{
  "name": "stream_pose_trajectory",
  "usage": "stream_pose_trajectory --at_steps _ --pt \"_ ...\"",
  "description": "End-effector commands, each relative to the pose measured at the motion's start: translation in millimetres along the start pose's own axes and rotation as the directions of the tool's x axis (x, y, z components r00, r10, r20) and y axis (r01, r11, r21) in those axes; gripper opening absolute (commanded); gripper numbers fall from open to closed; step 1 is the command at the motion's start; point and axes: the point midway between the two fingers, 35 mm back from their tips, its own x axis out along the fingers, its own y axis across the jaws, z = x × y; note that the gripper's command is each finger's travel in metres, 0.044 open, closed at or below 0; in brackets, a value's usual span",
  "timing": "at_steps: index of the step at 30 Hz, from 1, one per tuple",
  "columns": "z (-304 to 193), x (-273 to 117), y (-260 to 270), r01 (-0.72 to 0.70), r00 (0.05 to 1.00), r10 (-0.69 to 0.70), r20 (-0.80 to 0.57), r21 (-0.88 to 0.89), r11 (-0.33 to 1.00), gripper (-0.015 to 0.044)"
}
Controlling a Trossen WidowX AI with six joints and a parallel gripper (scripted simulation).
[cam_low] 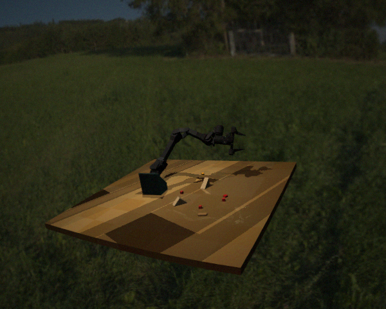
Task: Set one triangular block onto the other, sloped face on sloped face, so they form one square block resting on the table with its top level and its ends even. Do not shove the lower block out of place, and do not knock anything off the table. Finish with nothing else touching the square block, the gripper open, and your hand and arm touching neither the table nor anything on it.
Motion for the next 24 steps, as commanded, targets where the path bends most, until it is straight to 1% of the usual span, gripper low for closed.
stream_pose_trajectory --at_steps 1,6,13,19,24 --pt "64.7 2.9 -39.8 0.149 0.983 -0.145 0.115 -0.026 0.988 0.0440" --pt "124.6 -12.2 -81.5 0.271 0.940 -0.276 0.199 0.050 0.961 0.0440" --pt "189.9 -34.3 -126.0 0.433 0.854 -0.444 0.273 0.103 0.896 0.0440" --pt "256.9 -76.8 -177.8 0.593 0.717 -0.628 0.302 0.208 0.778 0.0440" --pt "301.0 -123.9 -219.6 0.688 0.594 -0.759 0.267 0.322 0.651 0.0440"
